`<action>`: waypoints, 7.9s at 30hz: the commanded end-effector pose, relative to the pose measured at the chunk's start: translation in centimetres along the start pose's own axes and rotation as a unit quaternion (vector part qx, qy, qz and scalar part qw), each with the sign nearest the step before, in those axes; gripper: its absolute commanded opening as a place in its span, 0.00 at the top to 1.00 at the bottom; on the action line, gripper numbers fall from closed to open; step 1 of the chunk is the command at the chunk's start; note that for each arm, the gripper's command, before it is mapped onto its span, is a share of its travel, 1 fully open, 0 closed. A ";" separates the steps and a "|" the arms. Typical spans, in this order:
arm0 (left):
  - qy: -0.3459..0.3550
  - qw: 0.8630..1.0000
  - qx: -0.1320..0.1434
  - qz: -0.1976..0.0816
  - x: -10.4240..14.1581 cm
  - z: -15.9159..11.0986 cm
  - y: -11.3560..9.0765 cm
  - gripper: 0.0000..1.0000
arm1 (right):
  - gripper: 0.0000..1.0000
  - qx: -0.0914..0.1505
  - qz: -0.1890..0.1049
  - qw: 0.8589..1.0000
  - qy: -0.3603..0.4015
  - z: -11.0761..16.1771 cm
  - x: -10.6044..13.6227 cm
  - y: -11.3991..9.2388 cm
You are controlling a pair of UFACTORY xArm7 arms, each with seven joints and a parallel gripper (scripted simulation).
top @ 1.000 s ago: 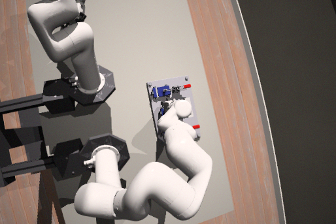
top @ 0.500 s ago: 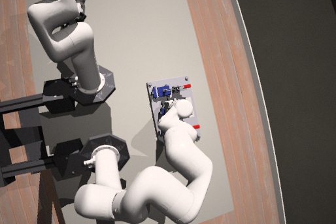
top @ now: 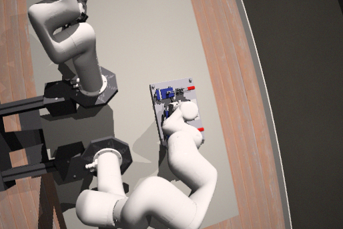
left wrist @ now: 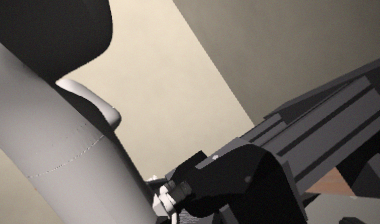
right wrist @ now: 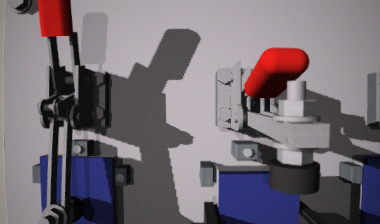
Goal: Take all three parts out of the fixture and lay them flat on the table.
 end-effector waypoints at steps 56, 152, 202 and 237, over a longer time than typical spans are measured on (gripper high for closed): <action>-0.001 1.000 0.000 -0.001 -0.1 0.0 -0.1 0.00 | 1.00 -0.001 0.002 1.000 0.000 2.8 1.3 -4.0; -0.001 1.000 0.000 -0.001 -0.1 0.0 -0.1 0.00 | 1.00 -0.001 0.002 1.000 0.000 23.9 -4.8 4.4; -0.001 1.000 0.000 -0.001 -0.1 0.0 -0.1 0.00 | 0.31 -0.001 0.002 1.000 0.000 24.0 -4.8 5.0; -0.001 1.000 0.000 -0.001 -0.1 0.0 -0.1 0.00 | 0.31 -0.001 0.002 1.000 0.000 24.0 -4.8 -2.4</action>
Point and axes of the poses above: on each arm, the point where the finger pads meet when closed, its own y axis out along the fingers, its own z axis across the jaws, x = y × z, the point moved 9 cm from there along -y, back along the fingers, and after that the axes turned 12 degrees about -y, right-handed, at the moved point
